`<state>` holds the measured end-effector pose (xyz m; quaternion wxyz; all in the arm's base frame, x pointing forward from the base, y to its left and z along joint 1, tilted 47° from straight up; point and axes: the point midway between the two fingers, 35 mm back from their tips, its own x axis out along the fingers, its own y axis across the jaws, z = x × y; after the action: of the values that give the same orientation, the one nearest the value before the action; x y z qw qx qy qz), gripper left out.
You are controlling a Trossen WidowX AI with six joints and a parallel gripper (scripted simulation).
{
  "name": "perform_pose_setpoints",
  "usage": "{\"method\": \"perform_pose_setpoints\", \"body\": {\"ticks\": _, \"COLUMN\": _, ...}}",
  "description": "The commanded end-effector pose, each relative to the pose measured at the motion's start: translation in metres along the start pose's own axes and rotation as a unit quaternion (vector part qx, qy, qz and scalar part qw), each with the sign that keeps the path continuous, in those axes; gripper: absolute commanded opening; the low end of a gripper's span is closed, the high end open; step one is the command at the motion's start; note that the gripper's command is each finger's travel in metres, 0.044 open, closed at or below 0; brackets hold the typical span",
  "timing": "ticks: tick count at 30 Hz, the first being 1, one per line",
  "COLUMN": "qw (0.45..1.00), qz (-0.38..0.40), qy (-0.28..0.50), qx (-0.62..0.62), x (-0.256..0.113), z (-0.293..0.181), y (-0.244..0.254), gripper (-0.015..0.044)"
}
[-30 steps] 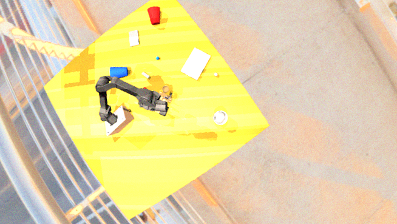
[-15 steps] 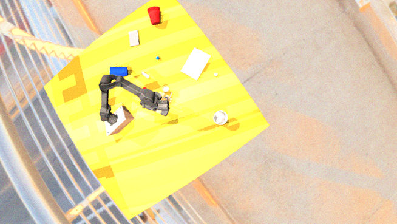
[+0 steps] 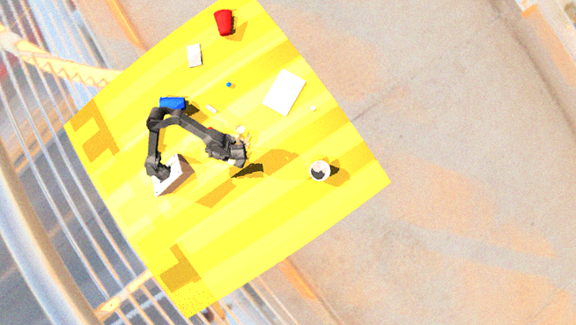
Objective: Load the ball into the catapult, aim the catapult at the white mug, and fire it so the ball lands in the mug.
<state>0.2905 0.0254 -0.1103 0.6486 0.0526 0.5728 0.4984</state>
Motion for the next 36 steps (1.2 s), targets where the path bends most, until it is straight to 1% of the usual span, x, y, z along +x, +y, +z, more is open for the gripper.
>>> {"method": "perform_pose_setpoints", "body": {"ticks": 1, "qw": 1.0, "qz": 0.004, "qy": 0.0, "qx": 0.004, "x": 0.007, "z": -0.001, "y": 0.001, "gripper": 0.044}}
{"method": "perform_pose_setpoints", "body": {"ticks": 10, "qw": 1.0, "qz": 0.004, "qy": 0.0, "qx": 0.004, "x": 0.019, "z": -0.002, "y": 0.003, "gripper": 0.044}}
{"method": "perform_pose_setpoints", "body": {"ticks": 20, "qw": 1.0, "qz": 0.002, "qy": 0.0, "qx": 0.0, "x": 0.016, "z": -0.001, "y": 0.001, "gripper": 0.0177}}
{"method": "perform_pose_setpoints", "body": {"ticks": 27, "qw": 1.0, "qz": 0.002, "qy": 0.0, "qx": 0.0, "x": 0.016, "z": -0.001, "y": 0.001, "gripper": 0.0131}}
{"method": "perform_pose_setpoints", "body": {"ticks": 29, "qw": 1.0, "qz": 0.001, "qy": 0.0, "qx": 0.0, "x": 0.005, "z": 0.0, "y": 0.001, "gripper": 0.0078}}
{"method": "perform_pose_setpoints", "body": {"ticks": 32, "qw": 1.0, "qz": 0.001, "qy": 0.0, "qx": 0.002, "x": -0.032, "z": -0.001, "y": 0.001, "gripper": 0.0}}
{"method": "perform_pose_setpoints", "body": {"ticks": 36, "qw": 1.0, "qz": 0.001, "qy": 0.0, "qx": -0.009, "x": -0.035, "z": -0.001, "y": -0.002, "gripper": 0.0}}
